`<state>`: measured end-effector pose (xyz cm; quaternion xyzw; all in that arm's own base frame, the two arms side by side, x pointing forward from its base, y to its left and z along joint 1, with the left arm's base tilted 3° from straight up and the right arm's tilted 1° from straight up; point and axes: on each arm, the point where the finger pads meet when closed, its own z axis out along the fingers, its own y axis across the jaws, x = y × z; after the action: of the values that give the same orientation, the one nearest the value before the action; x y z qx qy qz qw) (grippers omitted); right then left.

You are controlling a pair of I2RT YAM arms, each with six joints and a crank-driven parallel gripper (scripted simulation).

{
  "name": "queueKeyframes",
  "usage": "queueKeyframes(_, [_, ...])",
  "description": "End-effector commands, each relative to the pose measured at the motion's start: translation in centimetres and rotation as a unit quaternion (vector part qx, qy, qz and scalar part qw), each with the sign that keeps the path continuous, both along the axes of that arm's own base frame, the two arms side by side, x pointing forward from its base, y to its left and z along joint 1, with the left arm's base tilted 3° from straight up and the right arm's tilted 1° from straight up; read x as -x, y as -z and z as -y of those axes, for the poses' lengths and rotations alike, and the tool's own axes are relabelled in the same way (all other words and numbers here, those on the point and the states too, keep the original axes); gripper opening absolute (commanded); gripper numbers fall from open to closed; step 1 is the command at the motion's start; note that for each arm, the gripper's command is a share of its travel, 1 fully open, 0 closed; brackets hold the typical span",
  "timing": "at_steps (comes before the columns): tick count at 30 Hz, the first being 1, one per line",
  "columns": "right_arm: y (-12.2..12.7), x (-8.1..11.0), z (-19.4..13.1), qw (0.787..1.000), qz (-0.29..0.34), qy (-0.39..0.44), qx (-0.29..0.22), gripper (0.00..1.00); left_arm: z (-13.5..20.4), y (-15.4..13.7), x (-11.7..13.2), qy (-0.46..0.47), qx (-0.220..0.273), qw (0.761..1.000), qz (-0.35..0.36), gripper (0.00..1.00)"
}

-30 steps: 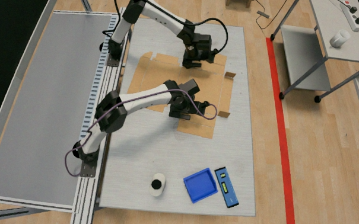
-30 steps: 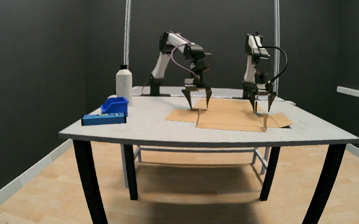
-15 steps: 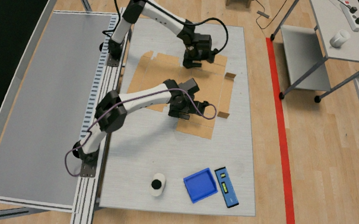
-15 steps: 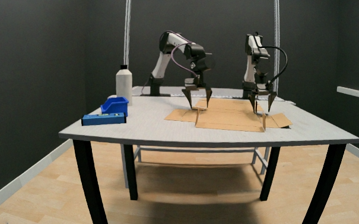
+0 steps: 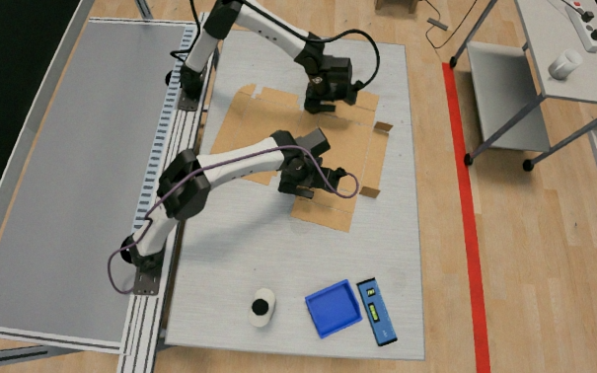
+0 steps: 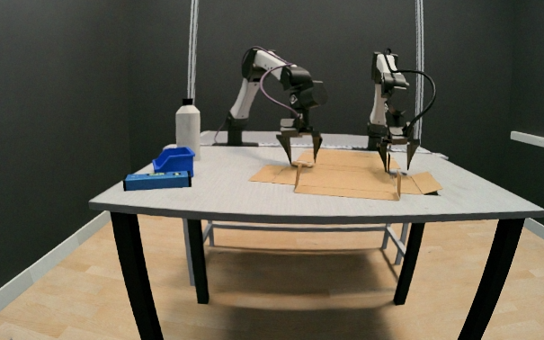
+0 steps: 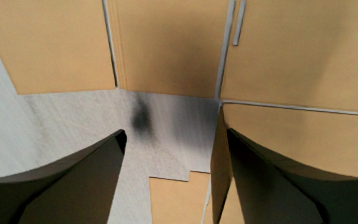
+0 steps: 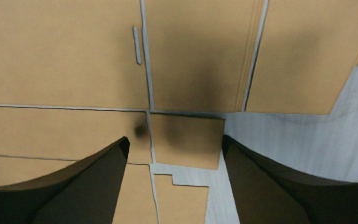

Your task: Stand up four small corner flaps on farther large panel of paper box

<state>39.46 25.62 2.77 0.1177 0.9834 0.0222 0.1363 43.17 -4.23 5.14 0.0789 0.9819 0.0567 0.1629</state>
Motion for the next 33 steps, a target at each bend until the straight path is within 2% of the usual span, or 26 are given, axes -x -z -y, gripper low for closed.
queueKeyframes(1, [-1.0,-0.1,-1.6,1.000,0.010,0.000,-0.016,0.81,0.2,1.7,1.0,0.001,-0.009,1.000,-0.026,0.81])
queueKeyframes(13, [-0.5,-0.2,-2.0,1.000,0.006,0.001,-0.015,0.81,0.2,1.7,1.0,0.002,-0.008,1.000,-0.026,0.81])
queueKeyframes(29, [-1.2,0.2,-2.1,1.000,-0.003,0.002,-0.008,0.81,0.2,1.7,1.0,0.002,-0.008,1.000,-0.027,0.81])
queueKeyframes(30, [-1.4,-0.3,-2.5,1.000,0.007,0.002,-0.016,0.81,0.2,1.7,1.0,0.002,-0.008,1.000,-0.027,0.81])
queueKeyframes(33, [-1.5,0.2,-2.4,1.000,-0.003,0.002,-0.008,0.81,0.2,1.7,1.0,0.002,-0.008,1.000,-0.027,0.81])
